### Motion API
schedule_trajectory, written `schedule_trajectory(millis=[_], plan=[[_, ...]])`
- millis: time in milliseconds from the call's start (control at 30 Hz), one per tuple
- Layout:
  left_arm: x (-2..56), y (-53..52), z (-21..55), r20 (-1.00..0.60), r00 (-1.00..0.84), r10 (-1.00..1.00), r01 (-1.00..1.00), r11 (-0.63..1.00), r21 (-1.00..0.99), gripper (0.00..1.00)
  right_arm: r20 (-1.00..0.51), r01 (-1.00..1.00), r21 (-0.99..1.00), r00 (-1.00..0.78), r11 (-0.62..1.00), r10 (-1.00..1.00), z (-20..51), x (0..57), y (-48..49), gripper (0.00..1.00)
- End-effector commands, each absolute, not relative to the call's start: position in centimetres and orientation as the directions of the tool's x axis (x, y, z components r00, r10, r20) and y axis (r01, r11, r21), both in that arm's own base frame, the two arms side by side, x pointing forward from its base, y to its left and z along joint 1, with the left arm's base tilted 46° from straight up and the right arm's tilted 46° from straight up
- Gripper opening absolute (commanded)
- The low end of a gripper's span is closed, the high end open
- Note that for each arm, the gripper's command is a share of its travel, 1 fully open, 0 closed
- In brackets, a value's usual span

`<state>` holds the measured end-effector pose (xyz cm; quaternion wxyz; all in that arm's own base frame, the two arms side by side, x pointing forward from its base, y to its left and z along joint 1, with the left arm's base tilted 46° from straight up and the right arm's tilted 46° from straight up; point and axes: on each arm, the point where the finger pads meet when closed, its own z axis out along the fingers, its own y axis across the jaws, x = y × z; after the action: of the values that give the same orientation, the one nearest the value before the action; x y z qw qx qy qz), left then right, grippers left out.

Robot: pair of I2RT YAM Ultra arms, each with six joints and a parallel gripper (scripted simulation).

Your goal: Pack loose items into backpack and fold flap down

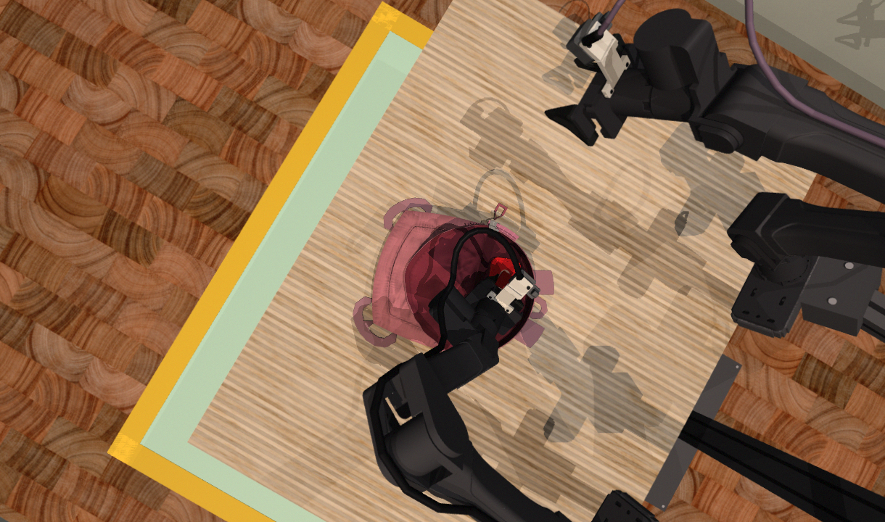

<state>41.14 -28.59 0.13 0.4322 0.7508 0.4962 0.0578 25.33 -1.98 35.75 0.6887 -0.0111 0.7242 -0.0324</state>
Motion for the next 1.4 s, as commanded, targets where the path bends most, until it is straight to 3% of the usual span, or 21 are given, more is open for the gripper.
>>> schedule_trajectory(millis=[0, 633, 667, 1367], plan=[[39.6, -29.3, 0.9, -0.351, 0.512, 0.784, 0.700, -0.145, 0.699, 0.47, -0.997, 0.035, -0.073, 0.000, 0.997, -0.073, 38.2, 25.0, -1.9, 0.90], [37.9, -29.5, 0.9, -0.352, 0.505, 0.788, 0.717, -0.156, 0.680, 0.47, -0.997, 0.035, -0.073, 0.000, 0.997, -0.073, 38.2, 25.0, -1.9, 0.90], [37.8, -29.4, 0.7, -0.352, 0.504, 0.788, 0.719, -0.157, 0.677, 0.89, -0.997, 0.035, -0.073, 0.000, 0.997, -0.073, 38.2, 25.0, -1.9, 0.90], [37.4, -28.2, 3.2, -0.349, 0.513, 0.784, 0.698, -0.144, 0.702, 0.89, -0.997, 0.035, -0.073, 0.000, 0.997, -0.073, 38.2, 25.0, -1.9, 0.90]])
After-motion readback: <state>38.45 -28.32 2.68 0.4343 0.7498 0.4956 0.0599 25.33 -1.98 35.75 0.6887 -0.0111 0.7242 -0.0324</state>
